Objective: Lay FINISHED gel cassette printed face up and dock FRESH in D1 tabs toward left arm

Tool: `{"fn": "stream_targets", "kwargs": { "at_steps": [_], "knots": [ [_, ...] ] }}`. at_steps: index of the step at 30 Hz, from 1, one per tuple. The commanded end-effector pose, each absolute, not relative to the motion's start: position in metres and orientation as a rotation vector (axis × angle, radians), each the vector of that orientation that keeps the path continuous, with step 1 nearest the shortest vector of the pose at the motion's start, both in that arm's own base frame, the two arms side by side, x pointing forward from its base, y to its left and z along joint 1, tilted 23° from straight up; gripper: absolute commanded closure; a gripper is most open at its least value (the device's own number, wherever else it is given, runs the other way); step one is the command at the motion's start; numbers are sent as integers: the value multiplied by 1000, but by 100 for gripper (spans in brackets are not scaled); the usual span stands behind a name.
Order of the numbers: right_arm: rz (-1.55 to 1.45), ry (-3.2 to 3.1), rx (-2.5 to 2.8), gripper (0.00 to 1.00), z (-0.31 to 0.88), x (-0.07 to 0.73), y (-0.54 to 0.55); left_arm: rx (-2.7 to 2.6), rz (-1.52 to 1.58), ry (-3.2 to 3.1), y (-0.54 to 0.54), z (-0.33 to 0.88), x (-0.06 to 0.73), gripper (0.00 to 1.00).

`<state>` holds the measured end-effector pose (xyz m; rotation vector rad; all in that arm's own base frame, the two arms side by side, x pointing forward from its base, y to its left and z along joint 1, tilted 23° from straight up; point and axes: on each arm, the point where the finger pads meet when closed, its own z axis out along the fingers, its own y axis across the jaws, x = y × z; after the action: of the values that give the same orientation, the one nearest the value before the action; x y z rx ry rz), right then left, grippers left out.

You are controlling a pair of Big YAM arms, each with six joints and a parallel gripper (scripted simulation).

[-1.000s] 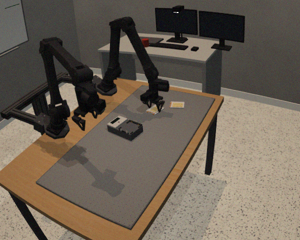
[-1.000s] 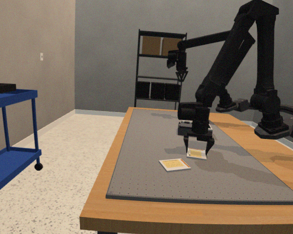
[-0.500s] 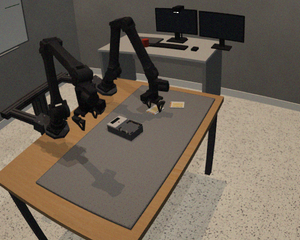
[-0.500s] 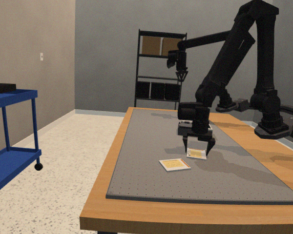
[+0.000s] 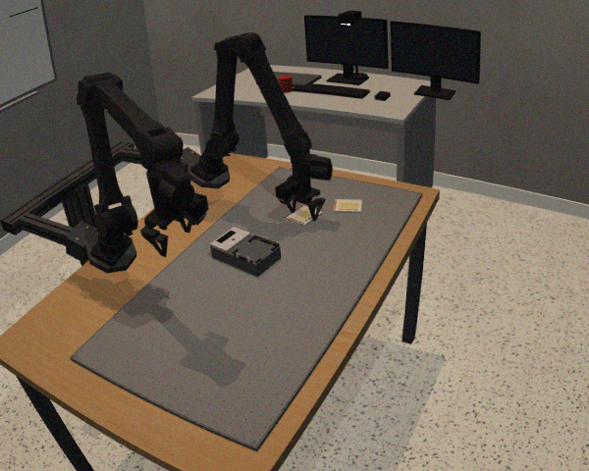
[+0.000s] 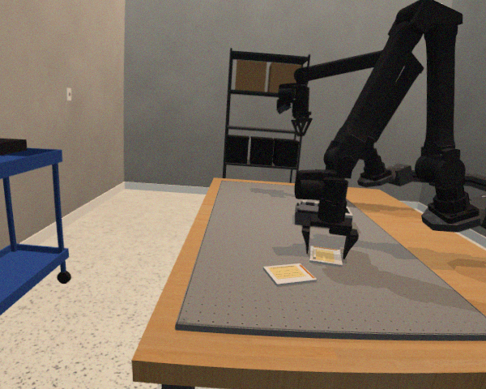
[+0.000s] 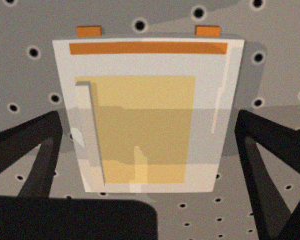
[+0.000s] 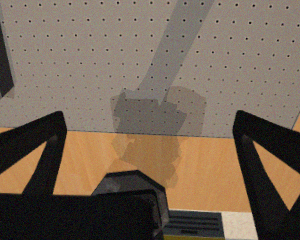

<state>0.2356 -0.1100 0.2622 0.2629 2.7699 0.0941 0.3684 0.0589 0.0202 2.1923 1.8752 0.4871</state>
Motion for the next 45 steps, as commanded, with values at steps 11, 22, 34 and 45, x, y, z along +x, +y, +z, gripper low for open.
{"fn": "stream_targets", "kwargs": {
  "at_steps": [11,22,34,45],
  "knots": [
    [65,2726,281,0,292,243,-118,2189,494,1872,59,26,368,2],
    [65,2726,281,0,292,243,-118,2189,494,1872,59,26,368,2],
    [65,2726,281,0,292,243,-118,2186,501,1869,59,30,368,2],
    [65,2726,281,0,292,243,-118,2181,512,1865,59,32,368,2]
  ]
}}
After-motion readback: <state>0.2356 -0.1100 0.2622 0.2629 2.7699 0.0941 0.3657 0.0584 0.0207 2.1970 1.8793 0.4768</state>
